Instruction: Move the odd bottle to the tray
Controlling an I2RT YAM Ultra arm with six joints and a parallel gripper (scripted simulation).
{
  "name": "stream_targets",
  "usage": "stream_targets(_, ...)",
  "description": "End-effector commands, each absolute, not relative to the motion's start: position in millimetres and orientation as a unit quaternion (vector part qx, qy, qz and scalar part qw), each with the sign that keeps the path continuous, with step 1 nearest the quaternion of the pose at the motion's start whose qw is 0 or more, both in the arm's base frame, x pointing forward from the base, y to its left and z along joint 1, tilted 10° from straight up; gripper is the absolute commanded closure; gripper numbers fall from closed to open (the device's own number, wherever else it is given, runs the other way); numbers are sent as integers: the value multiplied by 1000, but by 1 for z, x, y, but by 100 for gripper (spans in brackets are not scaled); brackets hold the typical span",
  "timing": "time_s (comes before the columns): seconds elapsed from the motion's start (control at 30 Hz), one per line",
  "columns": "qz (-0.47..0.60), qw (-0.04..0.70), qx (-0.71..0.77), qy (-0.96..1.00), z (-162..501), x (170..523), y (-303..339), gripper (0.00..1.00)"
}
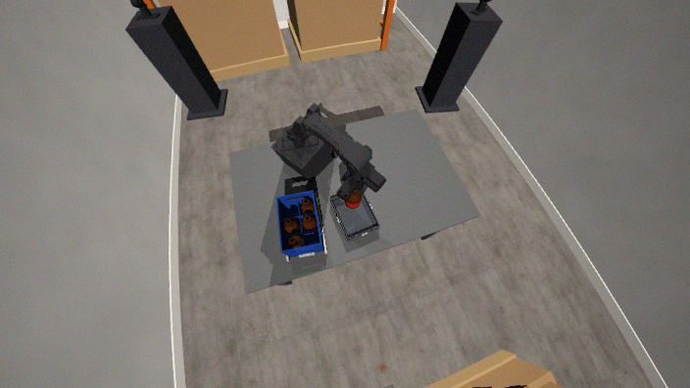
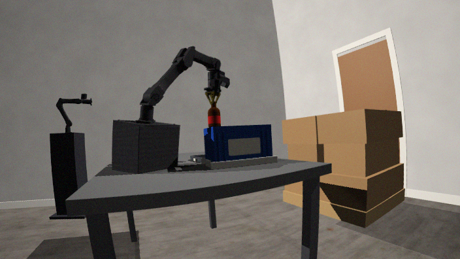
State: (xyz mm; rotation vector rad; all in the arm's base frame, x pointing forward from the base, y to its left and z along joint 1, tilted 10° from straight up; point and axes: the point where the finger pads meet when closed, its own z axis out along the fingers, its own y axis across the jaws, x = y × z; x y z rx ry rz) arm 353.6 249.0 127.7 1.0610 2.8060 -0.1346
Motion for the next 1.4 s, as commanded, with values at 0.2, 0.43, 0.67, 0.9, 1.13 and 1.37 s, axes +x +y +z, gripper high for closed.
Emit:
stream_targets(0.2, -20, 89, 349, 933, 152, 354, 262, 100)
stream_targets(0.43, -18, 90, 348, 933, 150, 355, 267, 100)
stream_targets(0.67, -19, 90, 348, 933, 147, 355, 269, 100)
stream_targets(0.9, -15, 92, 348, 933, 150, 356, 272, 100)
stream_targets(1.13, -12, 94, 347, 933, 152, 356, 273, 100)
stream_targets(1.37, -12, 93, 347, 933, 151, 356, 274, 100)
